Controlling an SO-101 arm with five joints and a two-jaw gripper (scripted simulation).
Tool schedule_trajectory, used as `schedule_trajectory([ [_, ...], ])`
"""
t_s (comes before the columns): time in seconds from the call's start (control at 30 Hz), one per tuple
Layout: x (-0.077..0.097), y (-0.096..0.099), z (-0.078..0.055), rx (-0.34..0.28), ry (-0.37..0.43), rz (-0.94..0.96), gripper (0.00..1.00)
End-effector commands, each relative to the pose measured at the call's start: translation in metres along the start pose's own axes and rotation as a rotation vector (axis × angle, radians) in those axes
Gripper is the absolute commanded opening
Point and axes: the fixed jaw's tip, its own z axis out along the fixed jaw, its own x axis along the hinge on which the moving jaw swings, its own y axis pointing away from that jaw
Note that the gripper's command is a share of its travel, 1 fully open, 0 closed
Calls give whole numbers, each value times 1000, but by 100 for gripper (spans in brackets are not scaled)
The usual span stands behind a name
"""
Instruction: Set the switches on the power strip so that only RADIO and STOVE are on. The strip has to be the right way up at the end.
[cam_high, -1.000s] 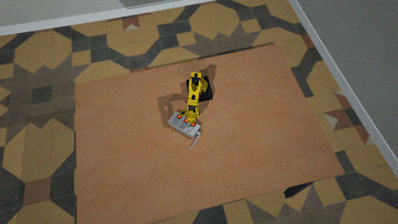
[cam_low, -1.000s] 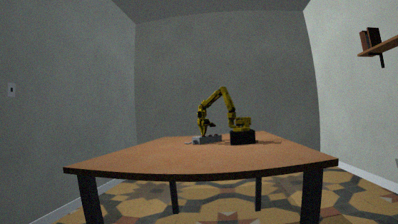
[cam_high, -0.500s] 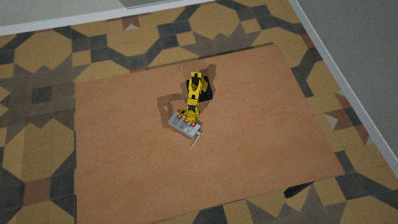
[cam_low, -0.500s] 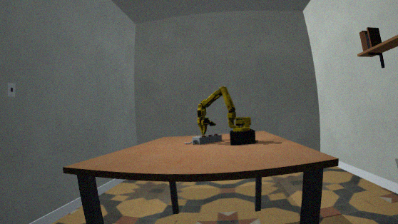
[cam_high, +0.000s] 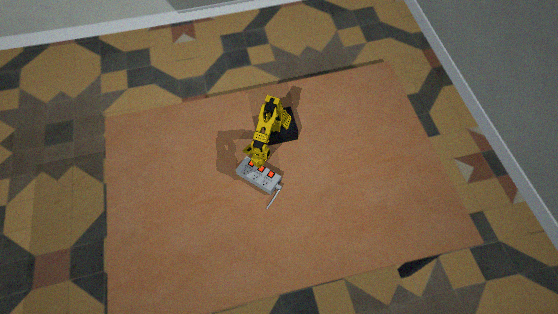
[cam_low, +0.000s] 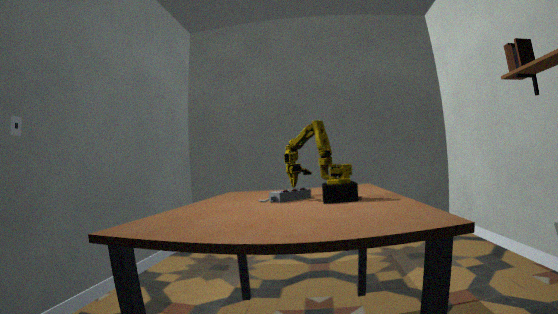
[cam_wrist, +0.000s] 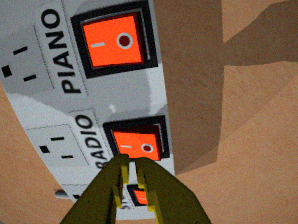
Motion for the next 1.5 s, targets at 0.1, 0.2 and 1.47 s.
schedule_trajectory([
  [0.1,-34,-2,-1,-9,5,159,0],
  [0.2,-44,-4,-1,-9,6,205,0],
  [1.47,-46,-3,-6,-9,6,219,0],
])
